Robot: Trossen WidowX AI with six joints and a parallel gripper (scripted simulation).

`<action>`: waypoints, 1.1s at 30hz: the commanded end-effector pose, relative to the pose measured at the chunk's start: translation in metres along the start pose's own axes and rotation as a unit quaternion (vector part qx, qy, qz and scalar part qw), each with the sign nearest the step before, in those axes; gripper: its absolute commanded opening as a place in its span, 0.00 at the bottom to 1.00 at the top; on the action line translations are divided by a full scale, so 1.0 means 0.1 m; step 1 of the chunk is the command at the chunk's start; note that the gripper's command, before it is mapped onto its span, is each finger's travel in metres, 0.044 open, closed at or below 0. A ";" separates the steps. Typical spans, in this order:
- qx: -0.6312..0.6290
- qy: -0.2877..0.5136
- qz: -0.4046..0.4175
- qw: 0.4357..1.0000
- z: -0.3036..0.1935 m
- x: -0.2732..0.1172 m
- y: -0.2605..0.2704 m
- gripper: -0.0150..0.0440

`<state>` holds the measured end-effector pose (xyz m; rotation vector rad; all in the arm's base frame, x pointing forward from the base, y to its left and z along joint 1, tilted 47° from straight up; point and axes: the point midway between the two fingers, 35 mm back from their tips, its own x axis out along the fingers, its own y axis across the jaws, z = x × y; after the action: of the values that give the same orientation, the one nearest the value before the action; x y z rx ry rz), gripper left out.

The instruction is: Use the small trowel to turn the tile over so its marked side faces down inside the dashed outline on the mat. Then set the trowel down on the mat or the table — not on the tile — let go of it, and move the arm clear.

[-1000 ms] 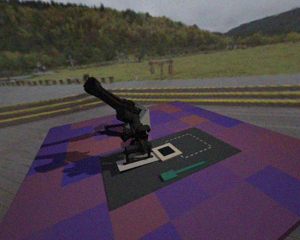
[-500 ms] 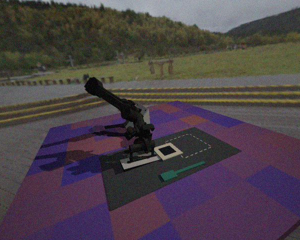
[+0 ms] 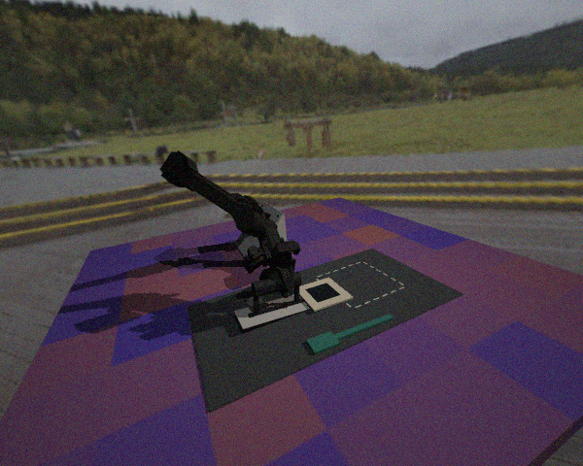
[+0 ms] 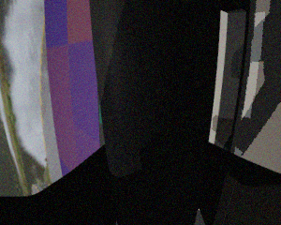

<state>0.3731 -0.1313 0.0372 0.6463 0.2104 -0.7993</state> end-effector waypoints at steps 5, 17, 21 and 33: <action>0.031 0.036 0.007 0.999 -0.02 -0.14 0.18 0.25; 0.034 0.038 0.007 0.999 -0.27 -0.38 0.46 0.25; 0.034 0.038 0.007 0.999 -0.39 -0.44 0.52 0.25; 0.035 0.039 0.007 0.999 -0.83 -0.50 0.57 0.25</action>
<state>0.3821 -0.0301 0.0241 0.7370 0.2556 -0.7819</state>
